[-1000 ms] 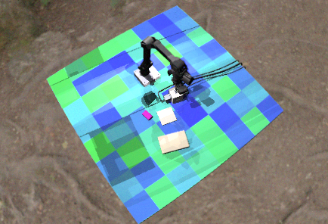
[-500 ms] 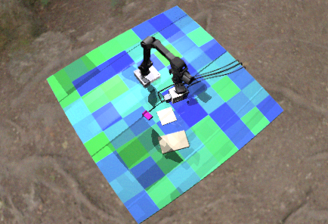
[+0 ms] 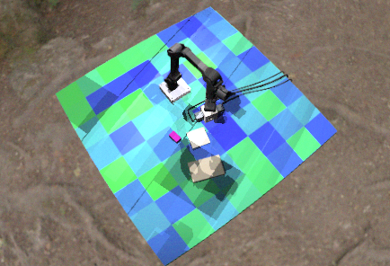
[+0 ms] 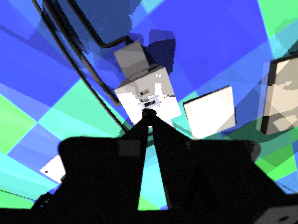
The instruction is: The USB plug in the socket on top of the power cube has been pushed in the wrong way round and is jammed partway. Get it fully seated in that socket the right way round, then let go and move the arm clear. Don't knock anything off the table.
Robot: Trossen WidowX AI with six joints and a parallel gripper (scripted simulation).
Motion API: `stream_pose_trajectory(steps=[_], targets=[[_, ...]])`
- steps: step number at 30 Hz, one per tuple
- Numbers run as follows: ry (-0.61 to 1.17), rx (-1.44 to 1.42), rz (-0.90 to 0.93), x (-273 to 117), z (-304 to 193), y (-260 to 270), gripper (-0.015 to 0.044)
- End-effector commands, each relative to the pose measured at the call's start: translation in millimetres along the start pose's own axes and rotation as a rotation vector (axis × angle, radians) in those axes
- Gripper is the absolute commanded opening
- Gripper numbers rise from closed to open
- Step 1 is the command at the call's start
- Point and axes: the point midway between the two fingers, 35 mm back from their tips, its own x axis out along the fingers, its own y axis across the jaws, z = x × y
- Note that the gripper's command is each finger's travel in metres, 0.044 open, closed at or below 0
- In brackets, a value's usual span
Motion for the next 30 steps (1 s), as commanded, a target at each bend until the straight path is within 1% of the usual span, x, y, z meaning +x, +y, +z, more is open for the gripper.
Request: stream_pose_trajectory(steps=[1,30], targets=[[0.000,0.086,0.000,0.2,0.0,0.0,0.0000],[0.000,0.845,0.000,0.2,0.0,0.0,0.0000]])
